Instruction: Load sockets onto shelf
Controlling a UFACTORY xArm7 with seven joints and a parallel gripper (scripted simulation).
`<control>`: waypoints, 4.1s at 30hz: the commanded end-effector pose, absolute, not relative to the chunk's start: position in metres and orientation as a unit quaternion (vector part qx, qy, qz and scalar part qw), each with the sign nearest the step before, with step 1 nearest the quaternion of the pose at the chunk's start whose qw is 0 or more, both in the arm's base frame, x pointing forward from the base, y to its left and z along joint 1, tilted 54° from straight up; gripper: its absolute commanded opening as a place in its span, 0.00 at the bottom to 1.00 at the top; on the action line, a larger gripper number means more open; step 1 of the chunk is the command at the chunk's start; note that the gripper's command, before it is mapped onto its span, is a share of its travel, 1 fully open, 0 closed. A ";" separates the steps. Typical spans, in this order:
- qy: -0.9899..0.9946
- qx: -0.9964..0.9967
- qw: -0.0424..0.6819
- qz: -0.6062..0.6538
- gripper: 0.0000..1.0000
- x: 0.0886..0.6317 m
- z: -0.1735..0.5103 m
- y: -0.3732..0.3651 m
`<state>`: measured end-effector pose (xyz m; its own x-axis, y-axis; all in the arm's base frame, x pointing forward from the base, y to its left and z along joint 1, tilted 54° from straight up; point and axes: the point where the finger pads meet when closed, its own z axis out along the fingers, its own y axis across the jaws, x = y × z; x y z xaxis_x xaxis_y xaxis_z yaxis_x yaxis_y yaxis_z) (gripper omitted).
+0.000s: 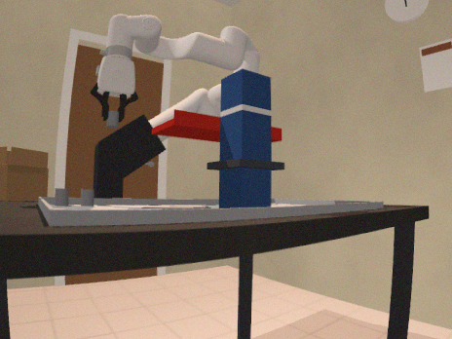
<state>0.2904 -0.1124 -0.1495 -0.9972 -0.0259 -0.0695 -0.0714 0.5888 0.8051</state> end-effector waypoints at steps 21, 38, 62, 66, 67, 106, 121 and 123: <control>0.892 -0.027 0.026 0.451 0.00 0.275 -0.126 -0.147; 0.893 -0.028 0.025 0.449 0.00 0.276 -0.122 -0.146; 0.890 -0.026 0.028 0.454 0.00 0.289 0.055 -0.014; 0.890 -0.026 0.028 0.454 0.00 0.289 0.055 -0.014; 0.890 -0.026 0.028 0.454 0.00 0.289 0.055 -0.014; 0.892 -0.027 0.026 0.451 0.00 0.427 0.056 0.006; 0.892 -0.027 0.026 0.451 0.00 0.428 0.047 0.017; 0.892 -0.027 0.026 0.451 0.00 0.428 0.046 0.019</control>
<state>0.4272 0.0177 0.0468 -0.9972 -0.0271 -0.0694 -0.0720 0.5902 0.8040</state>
